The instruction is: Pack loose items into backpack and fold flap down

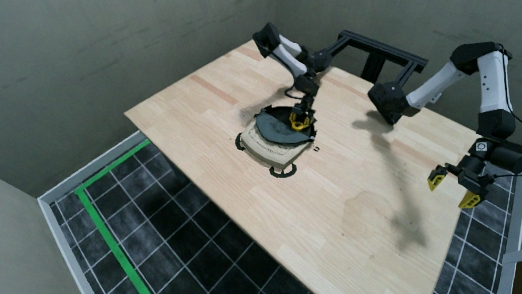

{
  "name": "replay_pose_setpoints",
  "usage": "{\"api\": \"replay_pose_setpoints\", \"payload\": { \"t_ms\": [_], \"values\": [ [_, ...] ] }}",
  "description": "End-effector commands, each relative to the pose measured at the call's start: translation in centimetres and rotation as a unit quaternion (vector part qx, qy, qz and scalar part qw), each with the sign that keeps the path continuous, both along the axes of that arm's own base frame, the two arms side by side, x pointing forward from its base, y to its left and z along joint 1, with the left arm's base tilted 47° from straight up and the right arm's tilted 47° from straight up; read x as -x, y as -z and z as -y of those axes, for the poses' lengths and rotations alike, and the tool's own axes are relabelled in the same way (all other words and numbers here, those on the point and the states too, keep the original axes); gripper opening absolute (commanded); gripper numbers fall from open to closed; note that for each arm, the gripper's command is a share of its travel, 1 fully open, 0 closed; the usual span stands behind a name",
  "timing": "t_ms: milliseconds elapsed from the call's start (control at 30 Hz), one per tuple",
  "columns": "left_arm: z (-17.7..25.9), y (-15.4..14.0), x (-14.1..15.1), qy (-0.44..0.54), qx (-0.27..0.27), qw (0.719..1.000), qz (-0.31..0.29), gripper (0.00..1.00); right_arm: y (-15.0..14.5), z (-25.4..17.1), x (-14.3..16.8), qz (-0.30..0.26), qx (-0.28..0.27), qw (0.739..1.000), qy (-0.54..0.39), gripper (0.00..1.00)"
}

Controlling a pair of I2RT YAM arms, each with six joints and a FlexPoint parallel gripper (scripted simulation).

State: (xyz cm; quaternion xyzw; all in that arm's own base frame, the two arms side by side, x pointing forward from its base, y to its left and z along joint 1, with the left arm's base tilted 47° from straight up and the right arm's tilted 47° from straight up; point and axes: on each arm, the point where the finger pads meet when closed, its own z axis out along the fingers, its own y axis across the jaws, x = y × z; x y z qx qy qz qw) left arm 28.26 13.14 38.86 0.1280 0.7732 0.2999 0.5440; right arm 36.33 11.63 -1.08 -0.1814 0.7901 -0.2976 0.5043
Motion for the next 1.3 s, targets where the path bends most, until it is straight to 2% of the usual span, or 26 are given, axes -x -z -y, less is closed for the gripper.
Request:
{"api": "replay_pose_setpoints", "payload": {
  "t_ms": [0, 867, 967, 1067, 1267],
  "values": [
    [0.2, -0.6, 0.2, 0.002, -0.005, 1.0, 0.007, 0.9, 0.0, 1.4, 0.2, -0.005, 0.011, 1.0, 0.02, 0.45],
    [0.2, -0.6, 0.2, 0.002, -0.005, 1.0, 0.007, 0.9, 0.0, 1.4, 0.2, -0.005, 0.011, 1.0, 0.02, 0.45],
    [0.2, -0.6, 0.2, 0.002, -0.005, 1.0, 0.007, 0.9, 0.6, 0.8, -0.5, -0.006, 0.009, 1.0, 0.021, 0.45],
    [0.2, -0.6, 0.2, 0.002, -0.005, 1.0, 0.007, 0.9, -0.3, -0.5, -0.1, 0.005, 0.001, 1.0, -0.003, 0.45],
    [0.2, -0.6, 0.2, 0.002, -0.005, 1.0, 0.007, 0.9, -0.3, -0.4, -0.2, 0.006, -0.002, 1.0, -0.001, 0.45]
  ]
}}
